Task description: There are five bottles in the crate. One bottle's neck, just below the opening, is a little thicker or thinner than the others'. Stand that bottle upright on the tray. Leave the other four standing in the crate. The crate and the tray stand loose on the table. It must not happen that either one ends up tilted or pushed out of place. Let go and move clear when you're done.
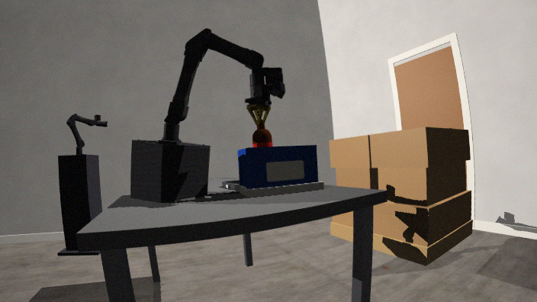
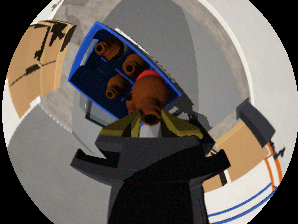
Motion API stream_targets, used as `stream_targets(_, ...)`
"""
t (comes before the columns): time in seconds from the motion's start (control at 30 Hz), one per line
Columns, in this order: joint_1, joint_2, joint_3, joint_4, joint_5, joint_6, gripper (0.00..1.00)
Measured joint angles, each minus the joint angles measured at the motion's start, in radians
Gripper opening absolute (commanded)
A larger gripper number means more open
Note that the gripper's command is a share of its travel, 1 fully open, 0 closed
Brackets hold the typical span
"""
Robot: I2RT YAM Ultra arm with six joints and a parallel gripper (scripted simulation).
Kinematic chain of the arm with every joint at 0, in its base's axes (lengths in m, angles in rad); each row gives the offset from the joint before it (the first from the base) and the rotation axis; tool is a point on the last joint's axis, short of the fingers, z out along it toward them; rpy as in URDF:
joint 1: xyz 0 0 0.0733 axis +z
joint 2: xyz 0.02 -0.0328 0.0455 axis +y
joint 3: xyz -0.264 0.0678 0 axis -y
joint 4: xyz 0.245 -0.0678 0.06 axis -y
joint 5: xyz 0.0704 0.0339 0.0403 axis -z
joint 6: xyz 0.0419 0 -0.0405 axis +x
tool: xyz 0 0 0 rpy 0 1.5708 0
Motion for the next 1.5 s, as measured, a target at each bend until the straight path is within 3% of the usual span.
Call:
stream_targets(0.47, 0.002, -0.004, 0.007, -0.063, 0.001, 0.000, 0.00)
stream_targets(1.5, 0.002, -0.004, 0.008, -0.068, 0.001, 0.000, 0.00)
